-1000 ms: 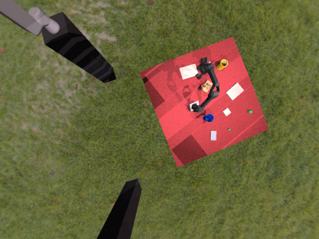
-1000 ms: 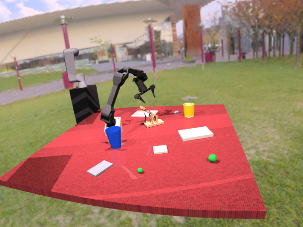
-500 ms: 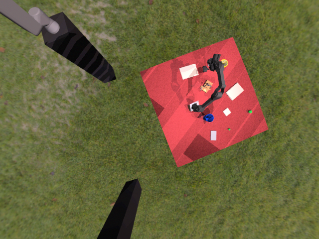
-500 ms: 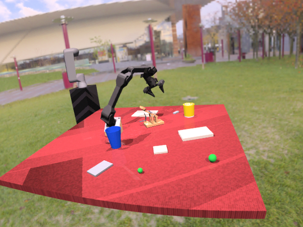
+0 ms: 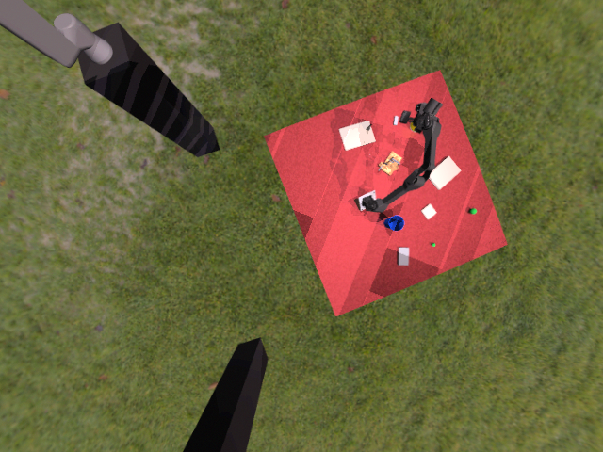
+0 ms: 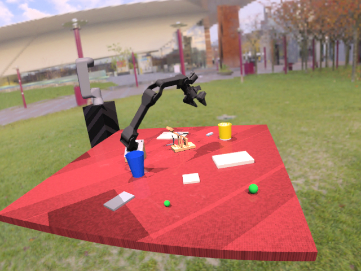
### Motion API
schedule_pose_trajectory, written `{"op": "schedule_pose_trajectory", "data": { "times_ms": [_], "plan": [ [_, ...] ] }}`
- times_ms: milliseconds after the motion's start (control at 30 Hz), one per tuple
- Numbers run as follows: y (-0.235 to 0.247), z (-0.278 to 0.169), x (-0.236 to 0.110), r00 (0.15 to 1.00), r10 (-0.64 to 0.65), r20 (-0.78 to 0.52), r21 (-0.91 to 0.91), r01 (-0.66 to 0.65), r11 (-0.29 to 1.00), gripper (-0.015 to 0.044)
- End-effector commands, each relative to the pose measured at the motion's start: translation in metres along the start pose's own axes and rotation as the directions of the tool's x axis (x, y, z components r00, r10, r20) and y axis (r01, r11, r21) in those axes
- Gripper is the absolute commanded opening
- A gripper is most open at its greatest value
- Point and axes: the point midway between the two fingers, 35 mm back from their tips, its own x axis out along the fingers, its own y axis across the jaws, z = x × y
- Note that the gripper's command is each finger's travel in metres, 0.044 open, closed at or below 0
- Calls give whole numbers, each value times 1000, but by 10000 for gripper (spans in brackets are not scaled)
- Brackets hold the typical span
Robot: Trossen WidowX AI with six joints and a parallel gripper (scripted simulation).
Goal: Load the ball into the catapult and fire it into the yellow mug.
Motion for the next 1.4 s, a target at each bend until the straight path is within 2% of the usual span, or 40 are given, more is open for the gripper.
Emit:
{"op": "schedule_pose_trajectory", "data": {
  "times_ms": [0, 333, 1367],
  "plan": [
    [-23, 11, 1, 999, -5, 44, 124, -1, 992, 440],
    [-81, 36, 1, 989, -45, 138, 384, -12, 923, 440],
    [-82, 36, 0, 989, -49, 137, 383, -8, 924, 440]
  ]
}}
